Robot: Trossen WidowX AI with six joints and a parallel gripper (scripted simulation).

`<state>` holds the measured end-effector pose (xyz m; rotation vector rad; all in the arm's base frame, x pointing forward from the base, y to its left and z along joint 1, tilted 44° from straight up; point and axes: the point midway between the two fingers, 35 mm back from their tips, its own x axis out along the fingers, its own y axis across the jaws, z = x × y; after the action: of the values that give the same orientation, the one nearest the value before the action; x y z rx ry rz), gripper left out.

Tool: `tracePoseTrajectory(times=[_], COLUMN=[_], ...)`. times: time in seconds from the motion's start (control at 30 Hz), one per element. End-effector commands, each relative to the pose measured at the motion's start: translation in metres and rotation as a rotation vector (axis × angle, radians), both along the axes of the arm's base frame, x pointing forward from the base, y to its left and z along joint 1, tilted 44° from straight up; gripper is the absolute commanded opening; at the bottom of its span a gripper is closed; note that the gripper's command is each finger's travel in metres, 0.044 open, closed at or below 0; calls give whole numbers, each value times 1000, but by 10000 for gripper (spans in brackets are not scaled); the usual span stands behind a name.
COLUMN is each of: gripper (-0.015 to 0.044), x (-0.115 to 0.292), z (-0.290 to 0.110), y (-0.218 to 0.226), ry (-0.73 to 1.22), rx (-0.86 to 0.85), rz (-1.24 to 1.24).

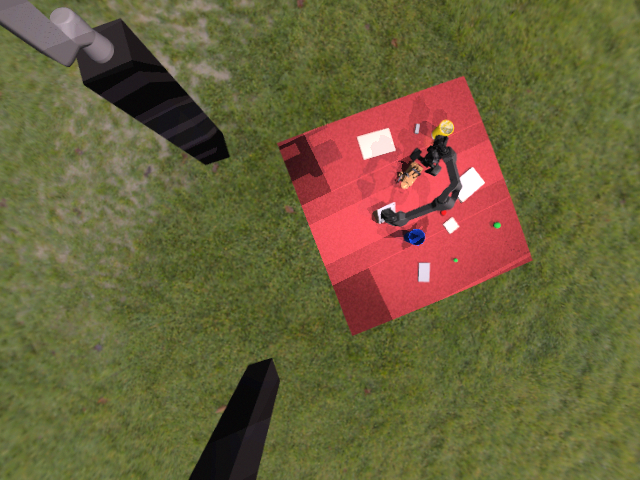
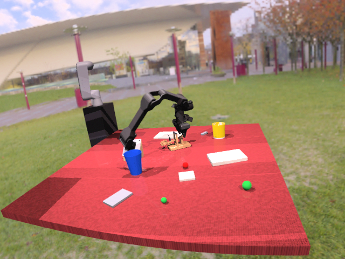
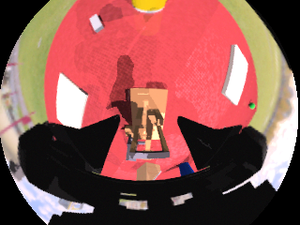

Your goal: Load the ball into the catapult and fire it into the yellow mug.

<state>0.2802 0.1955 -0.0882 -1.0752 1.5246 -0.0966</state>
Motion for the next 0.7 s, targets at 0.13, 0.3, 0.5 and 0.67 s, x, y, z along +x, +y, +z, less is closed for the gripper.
tracePoseTrajectory(times=[0.13, 0.3, 0.5, 0.67], gripper=[440, 440, 440, 440], x=[1, 2, 3, 4], z=[-10, -16, -23, -29], y=[-12, -17, -24, -30], ry=[6, 6, 5, 5], rx=[-10, -10, -11, -12], rz=[1, 1, 1, 1])
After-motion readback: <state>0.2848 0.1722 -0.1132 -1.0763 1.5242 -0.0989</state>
